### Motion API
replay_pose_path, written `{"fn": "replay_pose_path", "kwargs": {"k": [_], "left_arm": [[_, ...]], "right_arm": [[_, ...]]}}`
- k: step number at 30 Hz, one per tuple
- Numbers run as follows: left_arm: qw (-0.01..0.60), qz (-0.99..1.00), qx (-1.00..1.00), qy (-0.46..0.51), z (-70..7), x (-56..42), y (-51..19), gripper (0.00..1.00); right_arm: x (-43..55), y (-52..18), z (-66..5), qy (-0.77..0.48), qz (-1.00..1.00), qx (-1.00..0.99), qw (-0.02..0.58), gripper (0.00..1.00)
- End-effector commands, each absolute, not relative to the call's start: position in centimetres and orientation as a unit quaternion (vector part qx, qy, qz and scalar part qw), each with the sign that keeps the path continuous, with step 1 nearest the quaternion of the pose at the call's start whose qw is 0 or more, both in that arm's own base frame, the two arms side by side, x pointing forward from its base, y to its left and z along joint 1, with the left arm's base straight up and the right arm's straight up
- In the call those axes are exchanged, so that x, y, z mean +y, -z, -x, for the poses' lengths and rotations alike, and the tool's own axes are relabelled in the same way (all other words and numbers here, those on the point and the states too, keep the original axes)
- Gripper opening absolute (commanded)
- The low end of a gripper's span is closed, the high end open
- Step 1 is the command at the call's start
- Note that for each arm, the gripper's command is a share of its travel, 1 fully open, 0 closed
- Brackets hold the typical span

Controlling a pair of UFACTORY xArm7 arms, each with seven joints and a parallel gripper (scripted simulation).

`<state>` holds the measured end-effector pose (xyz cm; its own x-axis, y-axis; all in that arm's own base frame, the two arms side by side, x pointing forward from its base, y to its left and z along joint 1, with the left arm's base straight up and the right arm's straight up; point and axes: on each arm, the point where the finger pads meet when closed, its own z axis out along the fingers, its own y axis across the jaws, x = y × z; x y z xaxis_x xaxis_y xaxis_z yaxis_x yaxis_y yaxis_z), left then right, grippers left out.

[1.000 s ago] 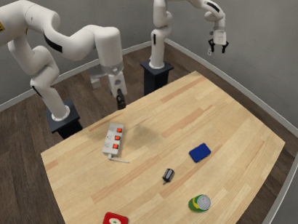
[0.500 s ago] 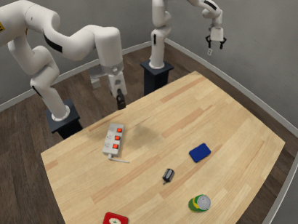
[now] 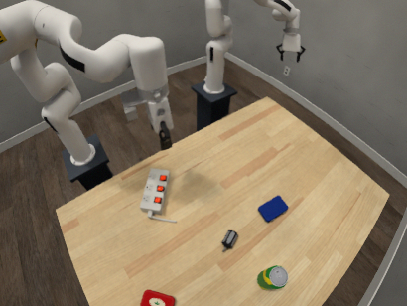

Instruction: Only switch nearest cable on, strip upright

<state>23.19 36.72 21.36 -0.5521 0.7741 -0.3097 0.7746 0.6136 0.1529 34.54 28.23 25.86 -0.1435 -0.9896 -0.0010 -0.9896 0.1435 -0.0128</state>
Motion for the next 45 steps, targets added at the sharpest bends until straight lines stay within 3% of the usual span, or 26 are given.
{"fn": "replay_pose_path", "kwargs": {"k": [1,45], "left_arm": [[0.162,-0.467,0.869,-0.011,-21.4,37.5,-21.8,1.0],[0.048,-0.643,0.764,-0.024,-7.0,40.2,-23.8,1.0]], "right_arm": [[28.3,-26.1,-34.6,0.005,0.654,0.756,0.008,1.0],[28.3,-26.1,-34.6,0.005,0.654,0.756,0.008,1.0]]}}
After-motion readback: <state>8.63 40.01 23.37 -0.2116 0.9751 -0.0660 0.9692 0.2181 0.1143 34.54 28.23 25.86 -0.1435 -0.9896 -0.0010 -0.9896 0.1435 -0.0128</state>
